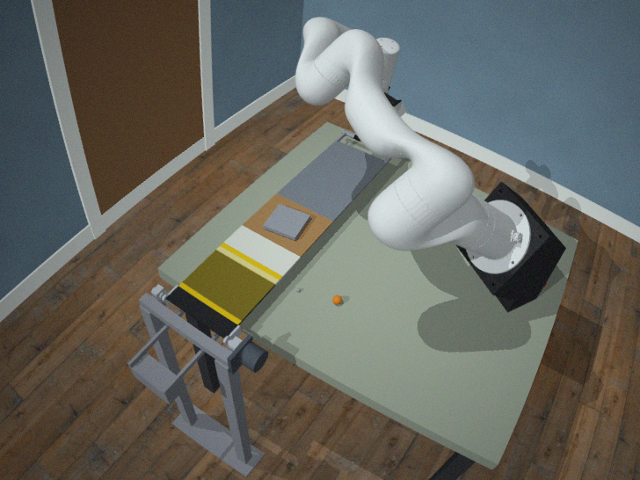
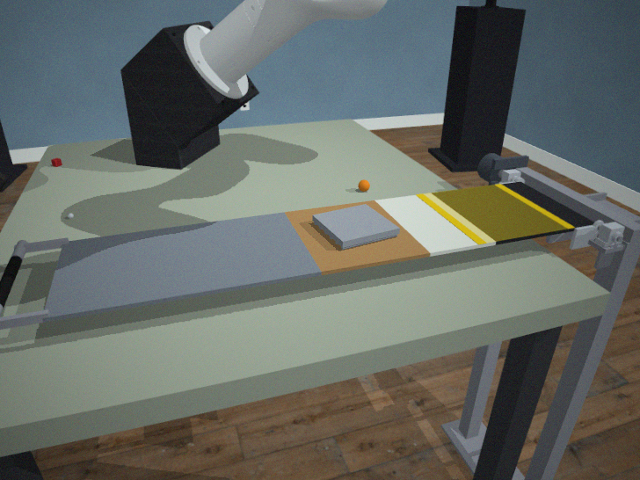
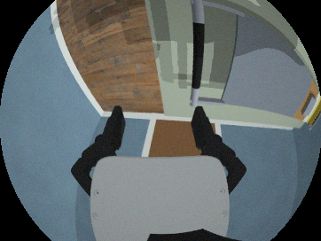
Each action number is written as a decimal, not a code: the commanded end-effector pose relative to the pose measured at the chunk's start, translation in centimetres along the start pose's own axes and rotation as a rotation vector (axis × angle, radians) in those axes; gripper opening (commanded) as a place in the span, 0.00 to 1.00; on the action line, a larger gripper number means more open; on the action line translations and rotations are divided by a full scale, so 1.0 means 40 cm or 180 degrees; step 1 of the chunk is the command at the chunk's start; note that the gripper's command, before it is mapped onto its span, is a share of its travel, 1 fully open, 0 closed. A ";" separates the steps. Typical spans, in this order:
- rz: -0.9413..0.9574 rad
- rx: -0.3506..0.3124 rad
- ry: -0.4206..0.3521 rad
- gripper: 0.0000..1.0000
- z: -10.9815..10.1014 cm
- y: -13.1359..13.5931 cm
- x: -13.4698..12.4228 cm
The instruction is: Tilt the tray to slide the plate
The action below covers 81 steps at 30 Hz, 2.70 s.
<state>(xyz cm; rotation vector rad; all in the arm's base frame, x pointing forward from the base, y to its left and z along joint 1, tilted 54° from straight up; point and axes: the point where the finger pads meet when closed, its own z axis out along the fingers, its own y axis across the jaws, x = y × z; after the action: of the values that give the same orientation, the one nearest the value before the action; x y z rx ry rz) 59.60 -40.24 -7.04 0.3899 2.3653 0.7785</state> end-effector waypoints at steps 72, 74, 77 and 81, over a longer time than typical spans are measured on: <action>-0.0419 -0.0596 0.0498 0.40 0.007 0.111 0.102; -0.0419 -0.0596 0.0498 0.40 0.013 0.113 0.103; -0.0419 -0.0596 0.0498 0.40 0.024 0.115 0.105; -0.0419 -0.0596 0.0498 0.40 0.039 0.118 0.108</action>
<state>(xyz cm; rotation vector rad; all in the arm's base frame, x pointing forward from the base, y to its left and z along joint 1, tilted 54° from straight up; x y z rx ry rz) 57.46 -34.08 -6.96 0.0961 2.4067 0.9909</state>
